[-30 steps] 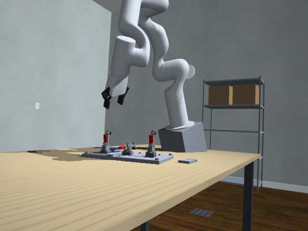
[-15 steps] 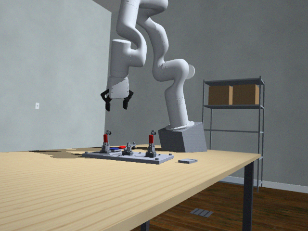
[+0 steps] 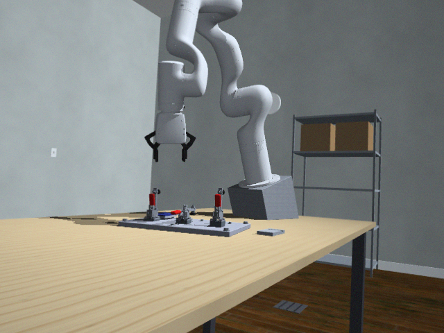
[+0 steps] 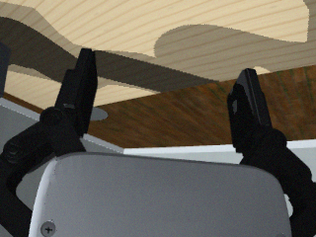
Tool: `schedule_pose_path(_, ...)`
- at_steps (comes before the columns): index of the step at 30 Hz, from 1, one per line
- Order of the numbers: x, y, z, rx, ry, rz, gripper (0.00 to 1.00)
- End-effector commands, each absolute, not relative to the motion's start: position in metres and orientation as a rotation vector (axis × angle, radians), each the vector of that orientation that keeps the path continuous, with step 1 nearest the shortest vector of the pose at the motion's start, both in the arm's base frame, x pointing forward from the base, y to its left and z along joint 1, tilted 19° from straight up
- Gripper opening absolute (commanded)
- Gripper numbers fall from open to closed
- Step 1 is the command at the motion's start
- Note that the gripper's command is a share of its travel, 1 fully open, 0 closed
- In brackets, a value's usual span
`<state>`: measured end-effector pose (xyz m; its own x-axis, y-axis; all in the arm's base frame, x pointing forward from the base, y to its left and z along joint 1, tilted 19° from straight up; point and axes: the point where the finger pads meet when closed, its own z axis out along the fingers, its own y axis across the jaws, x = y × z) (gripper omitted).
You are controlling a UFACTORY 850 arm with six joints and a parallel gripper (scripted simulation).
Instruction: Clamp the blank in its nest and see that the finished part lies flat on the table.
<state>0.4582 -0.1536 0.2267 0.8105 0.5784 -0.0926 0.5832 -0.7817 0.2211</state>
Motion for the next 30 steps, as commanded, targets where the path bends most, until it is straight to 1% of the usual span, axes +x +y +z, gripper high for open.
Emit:
schedule_pose_path(1,0.457,-0.155,0.225,2.832,0.705,0.091,1.0)
schedule_pose_path(4,0.457,-0.155,0.225,2.832,0.705,0.091,1.0)
schedule_pose_path(5,0.456,-0.157,0.224,2.877,0.554,0.177,1.0)
schedule_pose_path(7,0.456,-0.157,0.224,2.877,0.554,0.177,1.0)
schedule_pose_path(8,0.456,-0.16,0.224,2.907,0.421,0.251,1.0)
schedule_pose_path(10,0.456,-0.16,0.224,2.907,0.421,0.251,1.0)
schedule_pose_path(13,0.455,-0.165,0.224,2.937,0.22,0.357,1.0)
schedule_pose_path(20,0.454,-0.169,0.225,2.948,0.076,0.431,1.0)
schedule_pose_path(21,0.454,-0.169,0.225,2.948,0.076,0.431,0.47)
schedule_pose_path(30,0.454,-0.169,0.225,2.948,0.076,0.431,0.47)
